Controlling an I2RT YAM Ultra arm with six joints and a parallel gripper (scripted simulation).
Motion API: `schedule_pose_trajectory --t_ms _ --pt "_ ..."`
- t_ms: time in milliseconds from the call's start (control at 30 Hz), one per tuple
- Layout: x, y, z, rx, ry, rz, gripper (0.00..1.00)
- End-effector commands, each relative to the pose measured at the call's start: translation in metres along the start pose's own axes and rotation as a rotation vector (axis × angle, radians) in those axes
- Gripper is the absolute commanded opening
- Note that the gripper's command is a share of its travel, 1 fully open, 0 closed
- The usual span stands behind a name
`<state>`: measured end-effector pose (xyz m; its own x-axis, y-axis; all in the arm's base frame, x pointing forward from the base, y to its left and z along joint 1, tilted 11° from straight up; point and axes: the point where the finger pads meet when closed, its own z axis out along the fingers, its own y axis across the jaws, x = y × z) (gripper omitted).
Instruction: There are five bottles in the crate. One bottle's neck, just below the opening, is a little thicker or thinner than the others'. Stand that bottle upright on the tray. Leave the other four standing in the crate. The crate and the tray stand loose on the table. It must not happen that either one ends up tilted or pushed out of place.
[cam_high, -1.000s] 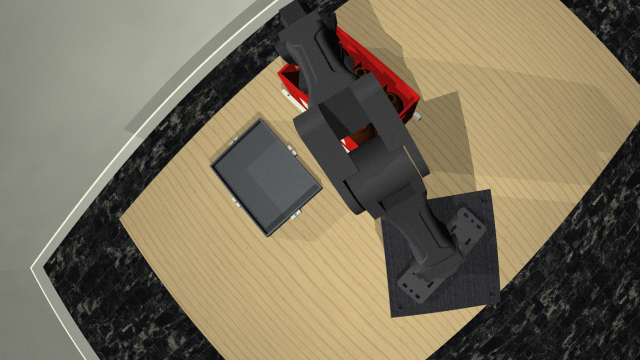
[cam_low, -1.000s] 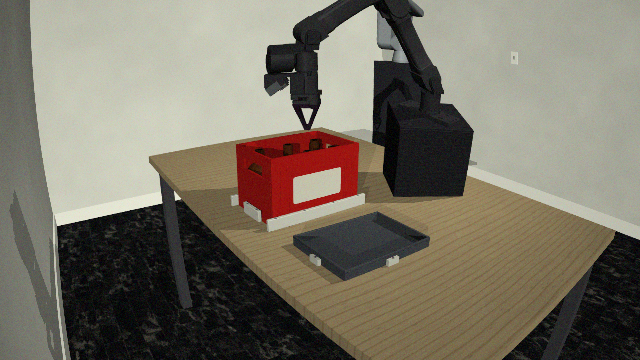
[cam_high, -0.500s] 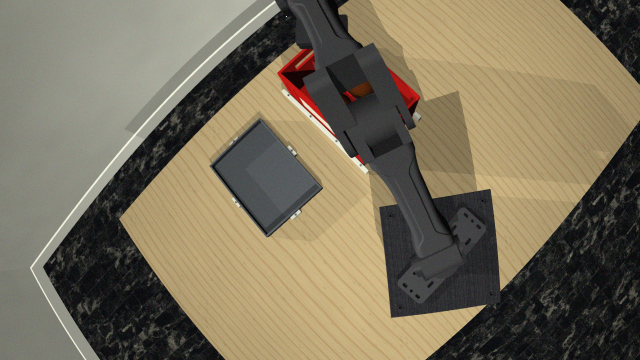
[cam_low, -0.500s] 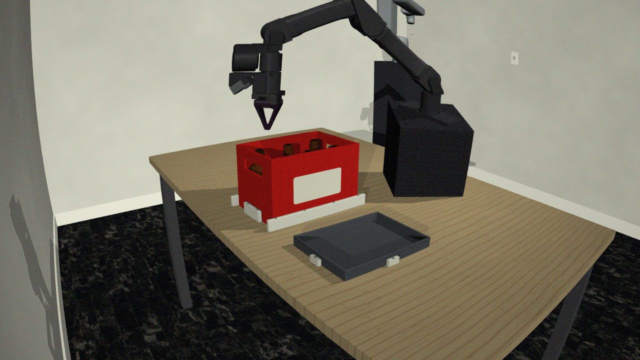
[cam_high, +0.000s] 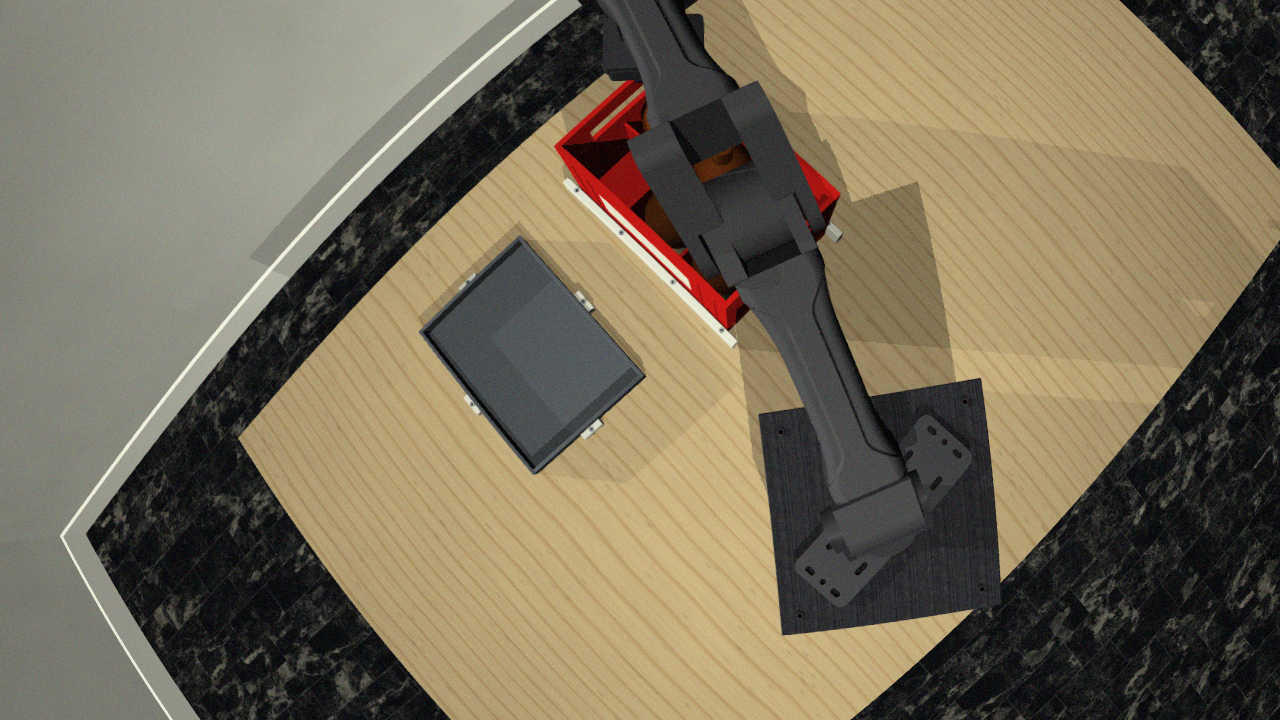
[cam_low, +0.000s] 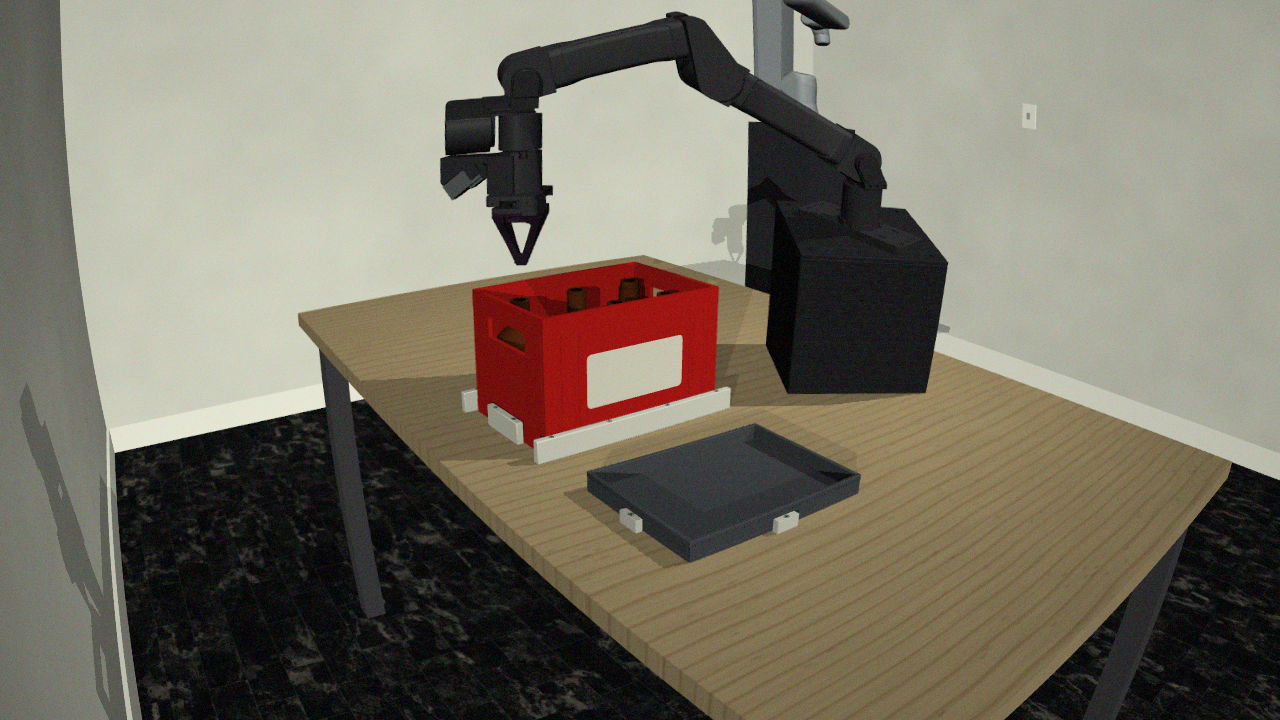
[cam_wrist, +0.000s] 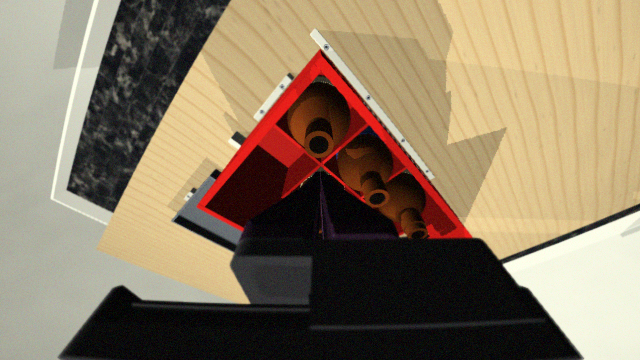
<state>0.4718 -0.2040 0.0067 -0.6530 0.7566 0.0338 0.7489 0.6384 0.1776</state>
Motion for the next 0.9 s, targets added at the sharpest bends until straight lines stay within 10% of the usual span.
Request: schedule_pose_trajectory --t_ms 0,567,600,867 --pt "-0.005 -0.003 -0.019 -0.012 -0.014 0.004 0.00" --pt "-0.005 -0.003 -0.019 -0.012 -0.014 0.004 0.00" --pt "-0.008 0.001 -0.036 -0.025 -0.048 0.003 0.61" --pt "-0.008 0.001 -0.036 -0.025 -0.048 0.003 0.61"
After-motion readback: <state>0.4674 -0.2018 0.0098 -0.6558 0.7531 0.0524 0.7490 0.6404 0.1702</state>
